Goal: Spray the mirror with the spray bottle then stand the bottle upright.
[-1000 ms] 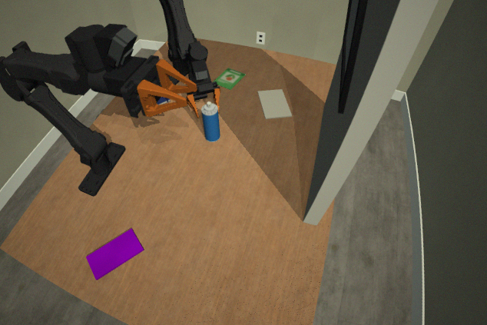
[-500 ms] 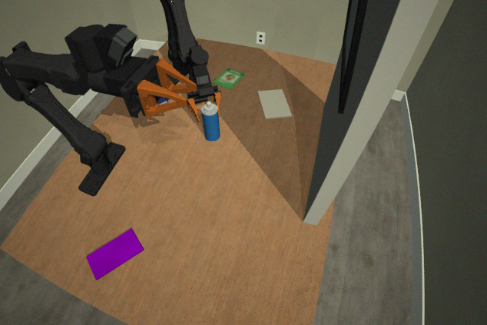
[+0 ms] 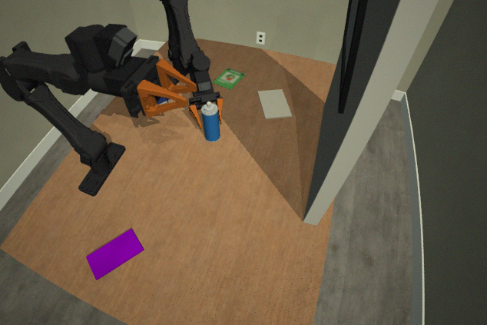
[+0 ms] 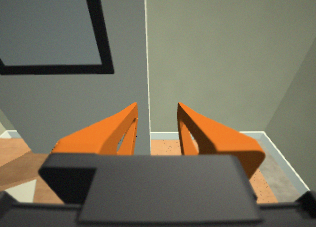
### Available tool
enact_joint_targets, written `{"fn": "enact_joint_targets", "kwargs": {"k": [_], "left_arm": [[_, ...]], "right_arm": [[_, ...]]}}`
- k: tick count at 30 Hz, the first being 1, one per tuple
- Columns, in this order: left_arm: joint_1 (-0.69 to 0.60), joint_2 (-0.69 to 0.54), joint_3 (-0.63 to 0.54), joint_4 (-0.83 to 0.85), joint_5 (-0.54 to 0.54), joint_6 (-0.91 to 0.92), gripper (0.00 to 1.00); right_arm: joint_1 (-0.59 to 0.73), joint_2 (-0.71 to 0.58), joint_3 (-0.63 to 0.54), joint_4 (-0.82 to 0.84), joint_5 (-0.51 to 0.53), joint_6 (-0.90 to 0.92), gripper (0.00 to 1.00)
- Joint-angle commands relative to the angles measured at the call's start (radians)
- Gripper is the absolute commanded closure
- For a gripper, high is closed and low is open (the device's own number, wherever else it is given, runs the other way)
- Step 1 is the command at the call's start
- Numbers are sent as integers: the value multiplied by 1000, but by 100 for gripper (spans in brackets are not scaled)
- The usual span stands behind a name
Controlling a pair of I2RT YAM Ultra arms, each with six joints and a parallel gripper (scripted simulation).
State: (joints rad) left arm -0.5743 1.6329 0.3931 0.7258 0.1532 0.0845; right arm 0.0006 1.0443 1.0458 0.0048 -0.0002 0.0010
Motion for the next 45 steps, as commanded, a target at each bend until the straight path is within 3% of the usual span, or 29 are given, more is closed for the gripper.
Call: {"fn": "enact_joint_targets", "kwargs": {"k": [1, 9, 11, 12, 26, 45], "left_arm": [[-13, 28, 40, 42, -9, -7, 31], [-24, 99, 79, 72, -17, -11, 31], [6, 60, 74, 62, -8, -6, 31], [-6, 40, 81, 62, -8, -6, 100], [-9, 55, 83, 62, -8, -7, 100], [-22, -89, 115, -118, -11, -9, 100]], "right_arm": [[-12, 2, 42, 16, 1, -4, 63], [-12, 2, 42, 16, 1, -4, 63], [-12, 2, 42, 16, 1, -4, 63], [-12, 2, 42, 16, 1, -4, 63], [-12, 2, 42, 16, 1, -4, 63], [-12, 2, 42, 16, 1, -4, 63]]}}
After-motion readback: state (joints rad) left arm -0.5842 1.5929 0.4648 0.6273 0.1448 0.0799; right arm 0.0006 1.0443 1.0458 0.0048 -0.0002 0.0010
